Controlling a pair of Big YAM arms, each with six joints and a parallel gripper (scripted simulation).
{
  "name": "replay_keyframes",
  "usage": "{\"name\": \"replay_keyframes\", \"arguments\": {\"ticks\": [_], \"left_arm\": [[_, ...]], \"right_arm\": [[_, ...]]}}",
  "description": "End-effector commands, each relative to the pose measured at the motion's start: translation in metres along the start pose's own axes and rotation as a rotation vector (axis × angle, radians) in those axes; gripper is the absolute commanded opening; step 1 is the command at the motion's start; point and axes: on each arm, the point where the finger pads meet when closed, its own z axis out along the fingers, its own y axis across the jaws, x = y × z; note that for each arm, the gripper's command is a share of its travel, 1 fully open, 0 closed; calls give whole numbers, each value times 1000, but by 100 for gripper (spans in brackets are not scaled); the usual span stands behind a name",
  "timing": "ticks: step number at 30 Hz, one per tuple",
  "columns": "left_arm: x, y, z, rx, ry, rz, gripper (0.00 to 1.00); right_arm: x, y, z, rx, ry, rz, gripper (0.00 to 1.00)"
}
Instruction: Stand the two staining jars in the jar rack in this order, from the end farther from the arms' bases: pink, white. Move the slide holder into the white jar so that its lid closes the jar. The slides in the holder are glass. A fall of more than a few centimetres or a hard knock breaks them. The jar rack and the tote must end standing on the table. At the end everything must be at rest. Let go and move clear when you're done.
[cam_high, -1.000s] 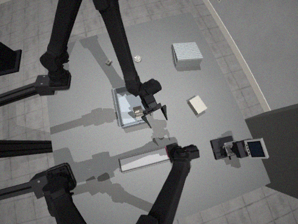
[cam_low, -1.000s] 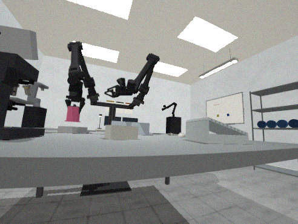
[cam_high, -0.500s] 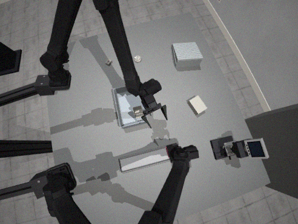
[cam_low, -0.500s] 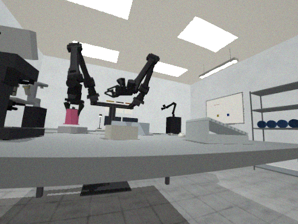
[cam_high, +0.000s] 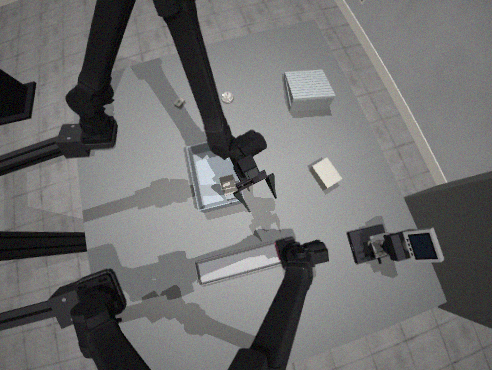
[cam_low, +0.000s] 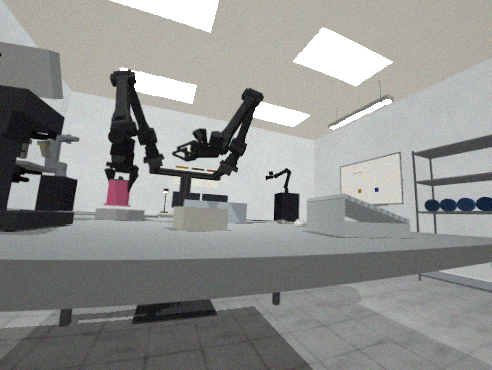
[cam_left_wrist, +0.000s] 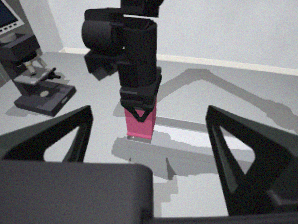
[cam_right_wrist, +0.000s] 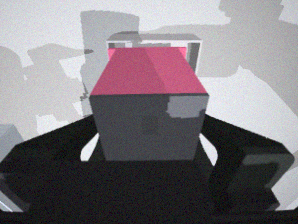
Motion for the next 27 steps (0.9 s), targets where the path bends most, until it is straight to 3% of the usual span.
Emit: {"name": "replay_keyframes", "arguments": {"ticks": [1, 16, 22, 27], "left_arm": [[-6, 11, -2, -22, -11, 12, 100], [-6, 11, -2, -22, -11, 12, 100], [-6, 11, -2, -22, -11, 12, 100], [-6, 11, -2, -22, -11, 12, 100]], "right_arm": [[-22, -22, -12, 13, -57, 35, 57], [-30, -15, -16, 10, -48, 21, 57], [-14, -9, 4, 5, -8, 6, 57], [-19, -19, -10, 10, -33, 19, 57]]}}
